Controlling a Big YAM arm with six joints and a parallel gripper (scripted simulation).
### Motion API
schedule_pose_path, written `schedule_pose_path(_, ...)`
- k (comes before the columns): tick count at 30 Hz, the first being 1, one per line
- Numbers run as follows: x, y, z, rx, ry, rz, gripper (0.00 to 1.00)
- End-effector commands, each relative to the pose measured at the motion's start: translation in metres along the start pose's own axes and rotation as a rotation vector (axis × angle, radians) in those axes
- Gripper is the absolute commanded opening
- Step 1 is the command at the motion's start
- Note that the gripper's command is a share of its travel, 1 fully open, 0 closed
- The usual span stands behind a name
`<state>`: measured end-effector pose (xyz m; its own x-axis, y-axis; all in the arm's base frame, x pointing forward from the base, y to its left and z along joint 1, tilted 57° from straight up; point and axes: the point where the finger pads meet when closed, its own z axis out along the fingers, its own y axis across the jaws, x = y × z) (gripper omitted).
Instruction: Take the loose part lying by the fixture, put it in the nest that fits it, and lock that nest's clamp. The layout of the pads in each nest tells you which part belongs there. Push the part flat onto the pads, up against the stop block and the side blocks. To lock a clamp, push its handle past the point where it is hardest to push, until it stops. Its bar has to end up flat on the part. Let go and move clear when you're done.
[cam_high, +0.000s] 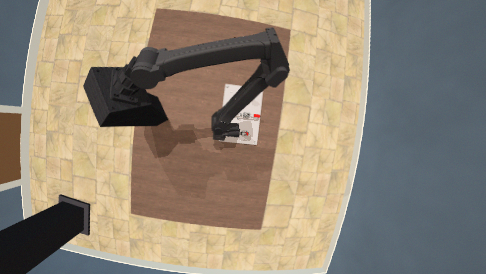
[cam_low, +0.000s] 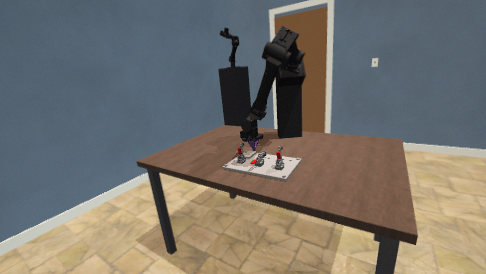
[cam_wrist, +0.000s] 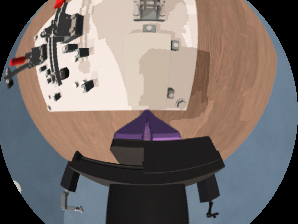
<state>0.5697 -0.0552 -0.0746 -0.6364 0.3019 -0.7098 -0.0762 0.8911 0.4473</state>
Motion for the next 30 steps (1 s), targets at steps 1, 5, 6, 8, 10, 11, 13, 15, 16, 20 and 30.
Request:
schedule_pose_path(1, -0.0003, 0.0053, 0.0038, -0.004, 0.008, 0.007, 0.00)
schedule_pose_path(5, 0.0005, 0.0054, 0.0043, -0.004, 0.008, 0.007, 0.00)
schedule_pose_path(6, 0.0011, 0.0055, 0.0048, -0.004, 0.008, 0.006, 0.00)
schedule_pose_path(8, 0.0038, 0.0058, 0.0055, -0.005, 0.009, 0.006, 0.00)
schedule_pose_path(10, 0.0049, 0.0060, 0.0057, -0.006, 0.009, 0.006, 0.00)
schedule_pose_path(11, 0.0049, 0.0060, 0.0057, -0.006, 0.009, 0.006, 0.00)
schedule_pose_path(13, 0.0011, 0.0079, 0.0039, -0.008, -0.001, -0.001, 0.00)
schedule_pose_path(15, 0.0044, 0.0074, 0.0041, -0.007, 0.002, 0.001, 0.00)
schedule_pose_path(16, 0.0062, 0.0071, 0.0042, -0.007, 0.004, 0.003, 0.00)
schedule_pose_path(20, 0.0062, 0.0075, 0.0035, -0.007, 0.004, 0.002, 0.00)
schedule_pose_path(30, 0.0058, 0.0072, 0.0032, -0.006, 0.003, 0.002, 0.00)
